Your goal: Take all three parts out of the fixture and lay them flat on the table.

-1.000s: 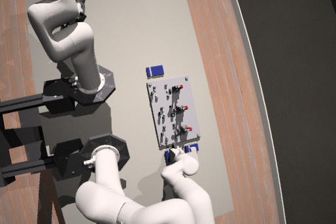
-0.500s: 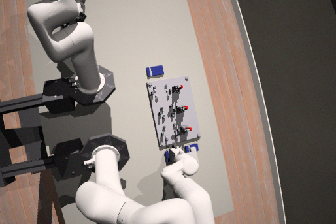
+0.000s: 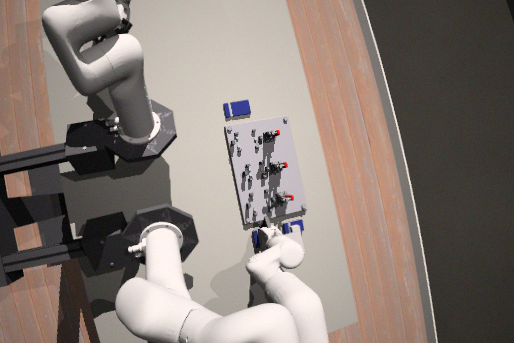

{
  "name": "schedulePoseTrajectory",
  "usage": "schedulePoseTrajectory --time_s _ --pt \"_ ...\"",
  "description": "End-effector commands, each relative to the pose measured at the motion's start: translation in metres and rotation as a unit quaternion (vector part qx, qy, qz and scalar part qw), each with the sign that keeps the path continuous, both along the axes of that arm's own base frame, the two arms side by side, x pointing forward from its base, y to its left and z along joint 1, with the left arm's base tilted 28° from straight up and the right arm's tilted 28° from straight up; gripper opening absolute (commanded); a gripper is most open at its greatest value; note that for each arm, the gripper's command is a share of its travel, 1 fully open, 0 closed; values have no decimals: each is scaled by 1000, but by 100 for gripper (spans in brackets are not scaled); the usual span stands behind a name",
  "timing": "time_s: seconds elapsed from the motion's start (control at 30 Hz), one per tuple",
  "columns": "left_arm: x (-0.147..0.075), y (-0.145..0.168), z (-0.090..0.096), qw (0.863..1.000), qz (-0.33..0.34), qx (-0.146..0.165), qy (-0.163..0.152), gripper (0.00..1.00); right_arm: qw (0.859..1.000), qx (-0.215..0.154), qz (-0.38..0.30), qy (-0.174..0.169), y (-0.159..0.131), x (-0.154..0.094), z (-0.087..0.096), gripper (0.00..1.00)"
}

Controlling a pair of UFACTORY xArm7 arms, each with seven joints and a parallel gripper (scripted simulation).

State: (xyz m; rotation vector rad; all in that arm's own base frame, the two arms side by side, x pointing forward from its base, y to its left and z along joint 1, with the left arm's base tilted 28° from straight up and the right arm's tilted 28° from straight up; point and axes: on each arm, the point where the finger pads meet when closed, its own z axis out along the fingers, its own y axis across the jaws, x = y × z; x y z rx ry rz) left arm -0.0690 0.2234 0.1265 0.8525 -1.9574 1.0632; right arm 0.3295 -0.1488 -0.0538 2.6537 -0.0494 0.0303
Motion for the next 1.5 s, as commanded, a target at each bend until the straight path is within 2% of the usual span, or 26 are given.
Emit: schedulePoseTrajectory --time_s 0.0,0.67,0.8,0.93,1.0,1.23,1.47 --pt "0 0 1 1000 0 1 0 100 1000 0 1 -1 0 1 0 95" --pt "0 0 1 1000 0 1 0 100 1000 0 1 -1 2 1 2 95" --pt "0 0 1 1000 0 1 0 100 1000 0 1 -1 7 1 13 95" --pt "0 0 1 1000 0 1 0 100 1000 0 1 -1 17 1 31 95" --pt "0 0 1 1000 0 1 0 100 1000 0 1 -1 17 1 31 95" --pt "0 0 1 1000 0 1 0 100 1000 0 1 -1 33 0 62 95" --pt "0 0 1 1000 0 1 0 100 1000 0 1 -1 38 0 71 95"
